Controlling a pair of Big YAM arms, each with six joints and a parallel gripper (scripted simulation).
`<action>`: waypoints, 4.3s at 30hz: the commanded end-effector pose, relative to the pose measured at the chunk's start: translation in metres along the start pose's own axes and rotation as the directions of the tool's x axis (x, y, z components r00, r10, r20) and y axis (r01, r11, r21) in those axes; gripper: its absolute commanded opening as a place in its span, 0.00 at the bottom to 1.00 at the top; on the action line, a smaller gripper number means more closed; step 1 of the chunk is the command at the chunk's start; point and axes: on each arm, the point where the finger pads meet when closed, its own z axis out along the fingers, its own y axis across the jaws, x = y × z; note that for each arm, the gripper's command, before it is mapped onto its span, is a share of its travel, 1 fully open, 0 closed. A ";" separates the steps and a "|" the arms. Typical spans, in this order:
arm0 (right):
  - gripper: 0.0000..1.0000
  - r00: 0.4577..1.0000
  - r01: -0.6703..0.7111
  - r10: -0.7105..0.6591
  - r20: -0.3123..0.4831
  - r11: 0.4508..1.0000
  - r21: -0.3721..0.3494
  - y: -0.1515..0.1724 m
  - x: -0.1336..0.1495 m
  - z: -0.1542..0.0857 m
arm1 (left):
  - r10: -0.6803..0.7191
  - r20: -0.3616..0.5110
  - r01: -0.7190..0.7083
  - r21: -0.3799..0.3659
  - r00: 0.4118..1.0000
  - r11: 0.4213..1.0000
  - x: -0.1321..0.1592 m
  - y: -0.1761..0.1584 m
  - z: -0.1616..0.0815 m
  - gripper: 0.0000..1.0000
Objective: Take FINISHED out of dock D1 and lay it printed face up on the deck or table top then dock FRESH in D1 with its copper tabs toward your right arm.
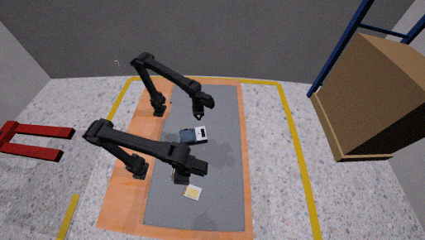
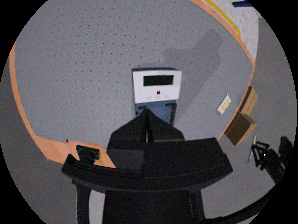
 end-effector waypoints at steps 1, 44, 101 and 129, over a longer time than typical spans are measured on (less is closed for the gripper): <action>0.00 0.999 0.008 -0.009 0.048 1.000 0.006 -0.004 -0.006 -0.022 | -0.005 0.042 0.004 0.027 0.999 1.000 -0.007 -0.007 -0.012 0.00; 0.00 0.999 0.008 -0.009 0.048 1.000 0.006 -0.004 -0.006 -0.022 | -0.014 -0.005 0.014 -0.011 1.000 1.000 -0.003 -0.006 0.033 0.00; 0.00 0.999 0.008 -0.009 0.048 1.000 0.006 -0.004 -0.006 -0.022 | -0.014 -0.005 0.014 -0.011 1.000 1.000 -0.001 0.006 0.088 0.00; 0.00 0.999 0.008 -0.009 0.048 1.000 0.006 -0.004 -0.006 -0.022 | -0.014 -0.005 0.014 -0.011 1.000 1.000 -0.001 0.006 0.088 0.00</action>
